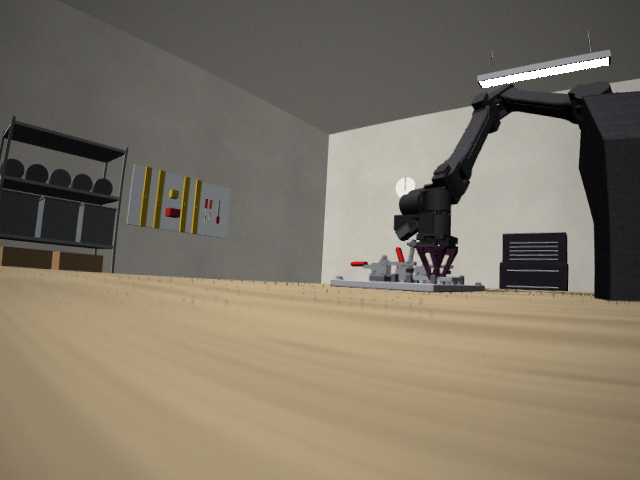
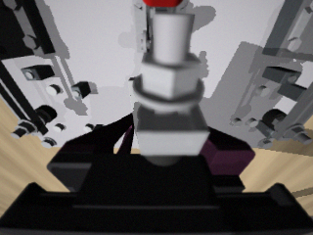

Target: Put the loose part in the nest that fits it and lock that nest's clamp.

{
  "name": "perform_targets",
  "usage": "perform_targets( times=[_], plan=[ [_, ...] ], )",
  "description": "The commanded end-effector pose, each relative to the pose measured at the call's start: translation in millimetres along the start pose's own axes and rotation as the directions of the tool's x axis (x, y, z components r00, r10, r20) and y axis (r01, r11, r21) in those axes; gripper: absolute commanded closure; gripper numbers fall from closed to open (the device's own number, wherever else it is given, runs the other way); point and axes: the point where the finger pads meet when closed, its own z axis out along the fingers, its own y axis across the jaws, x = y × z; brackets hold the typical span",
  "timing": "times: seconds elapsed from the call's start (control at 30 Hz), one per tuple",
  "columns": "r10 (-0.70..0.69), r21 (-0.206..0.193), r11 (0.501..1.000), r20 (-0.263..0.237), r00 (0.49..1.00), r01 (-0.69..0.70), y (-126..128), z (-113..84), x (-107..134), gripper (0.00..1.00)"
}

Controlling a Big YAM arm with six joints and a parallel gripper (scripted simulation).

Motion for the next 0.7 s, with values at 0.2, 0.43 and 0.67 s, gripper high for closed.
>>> perform_targets(
  times=[0.2,0.43,0.67],
  plan=[
    [-0.007,-0.004,1.0,-0.03,1.0,0.007,-1.0,9.3,9.4,1.0],
    [-0.008,-0.003,1.0,-0.025,1.0,0.008,-4.7,6.7,6.5,1.0],
    [0.001,-0.001,1.0,-0.018,1.0,-0.001,-8.8,3.8,2.7,1.0]
  ],
)
